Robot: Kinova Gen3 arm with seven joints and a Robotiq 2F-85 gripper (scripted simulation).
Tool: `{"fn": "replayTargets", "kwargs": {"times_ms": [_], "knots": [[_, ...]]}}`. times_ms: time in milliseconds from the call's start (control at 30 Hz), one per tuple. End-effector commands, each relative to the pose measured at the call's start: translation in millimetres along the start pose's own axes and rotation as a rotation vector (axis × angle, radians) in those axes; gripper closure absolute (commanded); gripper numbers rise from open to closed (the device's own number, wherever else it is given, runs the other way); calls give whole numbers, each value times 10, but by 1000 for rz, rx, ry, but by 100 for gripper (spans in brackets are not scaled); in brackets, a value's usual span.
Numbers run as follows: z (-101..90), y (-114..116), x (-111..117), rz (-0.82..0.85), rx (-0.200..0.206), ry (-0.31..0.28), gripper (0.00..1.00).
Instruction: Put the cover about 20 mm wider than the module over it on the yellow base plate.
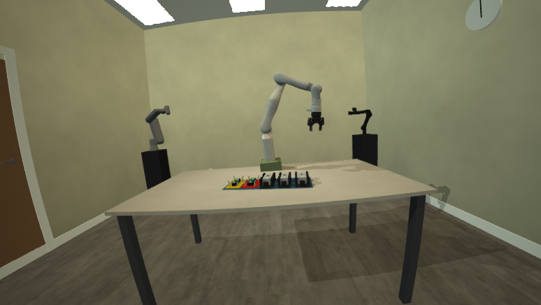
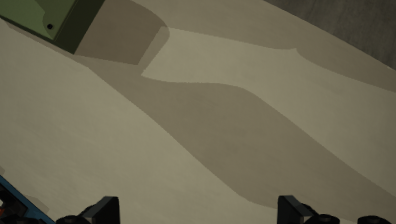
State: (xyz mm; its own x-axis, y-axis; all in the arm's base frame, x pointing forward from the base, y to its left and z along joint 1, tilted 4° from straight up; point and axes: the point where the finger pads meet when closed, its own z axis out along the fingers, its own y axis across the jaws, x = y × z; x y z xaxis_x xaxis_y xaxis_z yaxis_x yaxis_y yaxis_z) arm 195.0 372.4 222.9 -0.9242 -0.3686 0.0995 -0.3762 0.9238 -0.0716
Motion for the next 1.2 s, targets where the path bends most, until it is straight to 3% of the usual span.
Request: {"fn": "replayTargets", "kwargs": {"times_ms": [0,267,500,833,1067,1167], "knots": [[-89,-46,-73,0,-1,-2,0],[-421,-238,-361,0,-2,-2,0],[-421,-238,-361,0,-2,-2,0],[-837,-478,-721,0,-1,-2,0],[-837,-478,-721,0,-1,-2,0],[-834,-654,-757,62,-5,-12,0]]}}
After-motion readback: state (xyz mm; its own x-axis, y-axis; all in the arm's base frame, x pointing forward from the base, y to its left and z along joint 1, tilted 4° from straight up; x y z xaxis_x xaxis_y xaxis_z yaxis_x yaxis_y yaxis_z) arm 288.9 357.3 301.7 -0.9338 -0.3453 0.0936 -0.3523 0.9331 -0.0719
